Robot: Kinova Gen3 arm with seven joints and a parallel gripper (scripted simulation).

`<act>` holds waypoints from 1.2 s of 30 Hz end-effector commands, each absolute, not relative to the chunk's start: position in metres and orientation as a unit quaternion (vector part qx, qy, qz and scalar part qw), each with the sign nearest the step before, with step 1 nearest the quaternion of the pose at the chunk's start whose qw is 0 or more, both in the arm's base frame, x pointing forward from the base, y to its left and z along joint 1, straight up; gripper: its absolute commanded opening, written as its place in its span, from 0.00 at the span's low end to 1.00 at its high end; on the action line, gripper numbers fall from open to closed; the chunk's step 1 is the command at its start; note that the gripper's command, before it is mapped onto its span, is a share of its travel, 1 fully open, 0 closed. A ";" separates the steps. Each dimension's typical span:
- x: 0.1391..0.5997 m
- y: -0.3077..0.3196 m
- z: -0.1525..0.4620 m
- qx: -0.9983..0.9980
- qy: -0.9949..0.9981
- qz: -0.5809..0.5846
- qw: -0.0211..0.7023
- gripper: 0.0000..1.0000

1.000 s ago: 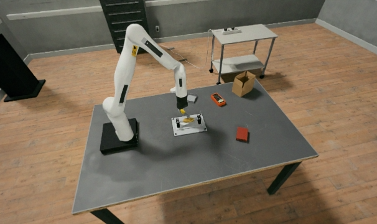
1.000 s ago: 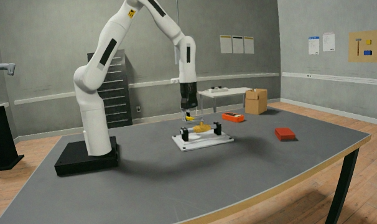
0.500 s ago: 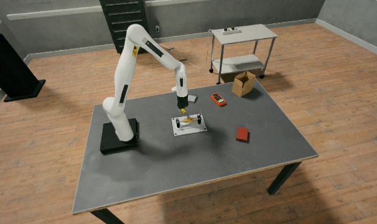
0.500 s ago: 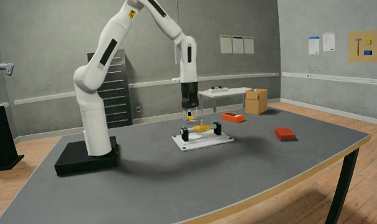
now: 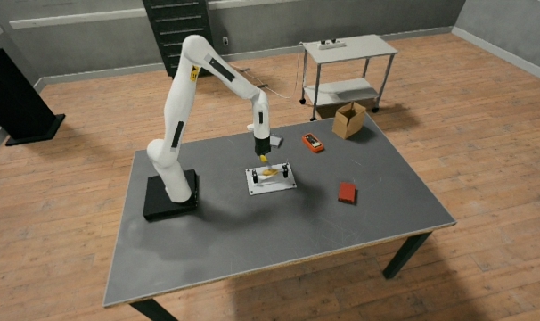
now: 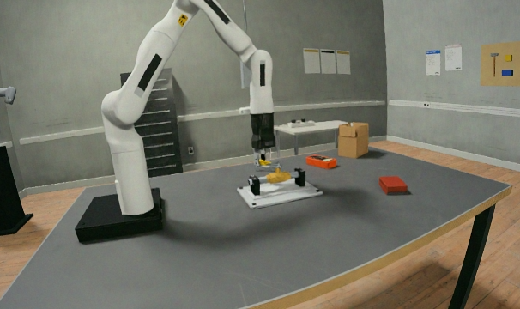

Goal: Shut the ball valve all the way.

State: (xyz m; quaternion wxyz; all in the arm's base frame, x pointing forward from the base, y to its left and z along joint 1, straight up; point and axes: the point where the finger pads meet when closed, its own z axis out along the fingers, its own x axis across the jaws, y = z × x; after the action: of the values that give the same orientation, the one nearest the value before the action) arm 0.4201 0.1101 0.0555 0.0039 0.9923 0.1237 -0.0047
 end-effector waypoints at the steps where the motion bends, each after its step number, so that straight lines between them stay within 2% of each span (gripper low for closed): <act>1: 0.428 0.118 0.056 0.995 0.097 0.000 -0.002 0.00; 36: 0.446 0.120 0.056 1.000 -0.002 0.000 -0.002 0.00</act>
State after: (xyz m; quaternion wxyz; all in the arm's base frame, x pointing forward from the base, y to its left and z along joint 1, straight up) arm 0.4383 0.1134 0.0555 0.0040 0.9998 0.0212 -0.0046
